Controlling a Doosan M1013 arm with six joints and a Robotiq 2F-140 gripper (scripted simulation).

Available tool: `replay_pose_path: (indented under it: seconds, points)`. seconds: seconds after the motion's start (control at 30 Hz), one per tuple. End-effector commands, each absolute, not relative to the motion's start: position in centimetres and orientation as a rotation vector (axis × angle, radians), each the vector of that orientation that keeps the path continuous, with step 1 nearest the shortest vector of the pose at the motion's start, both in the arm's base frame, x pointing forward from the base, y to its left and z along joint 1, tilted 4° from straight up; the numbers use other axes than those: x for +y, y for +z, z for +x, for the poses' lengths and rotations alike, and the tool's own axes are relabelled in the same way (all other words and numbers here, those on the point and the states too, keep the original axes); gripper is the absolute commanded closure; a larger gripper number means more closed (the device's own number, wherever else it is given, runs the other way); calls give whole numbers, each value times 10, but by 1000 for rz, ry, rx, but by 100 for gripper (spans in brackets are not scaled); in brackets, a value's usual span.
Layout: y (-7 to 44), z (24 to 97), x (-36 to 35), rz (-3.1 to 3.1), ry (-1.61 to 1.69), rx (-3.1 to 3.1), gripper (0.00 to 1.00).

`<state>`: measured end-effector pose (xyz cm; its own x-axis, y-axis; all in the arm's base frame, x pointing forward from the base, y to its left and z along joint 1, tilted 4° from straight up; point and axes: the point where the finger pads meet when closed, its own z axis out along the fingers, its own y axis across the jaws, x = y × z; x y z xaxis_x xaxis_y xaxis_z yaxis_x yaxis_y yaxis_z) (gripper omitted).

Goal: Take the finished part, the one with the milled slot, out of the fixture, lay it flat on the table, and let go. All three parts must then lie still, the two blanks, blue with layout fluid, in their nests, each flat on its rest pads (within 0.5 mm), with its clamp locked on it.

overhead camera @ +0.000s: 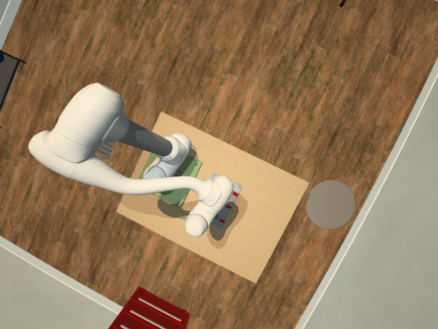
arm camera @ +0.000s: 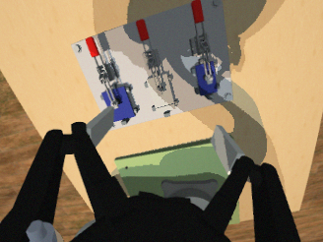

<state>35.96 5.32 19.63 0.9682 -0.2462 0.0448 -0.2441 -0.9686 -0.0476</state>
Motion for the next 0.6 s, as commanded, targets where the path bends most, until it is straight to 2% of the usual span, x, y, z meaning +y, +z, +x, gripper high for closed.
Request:
replay_pose_path:
  seconds: [0.0, 0.33, 0.57]
  points:
    - [200, 361, 56, -3091, -81, 124, 0]
    - [200, 361, 56, -3094, -82, 73, 0]
    - [206, 363, 60, -3088, -90, -294, 0]
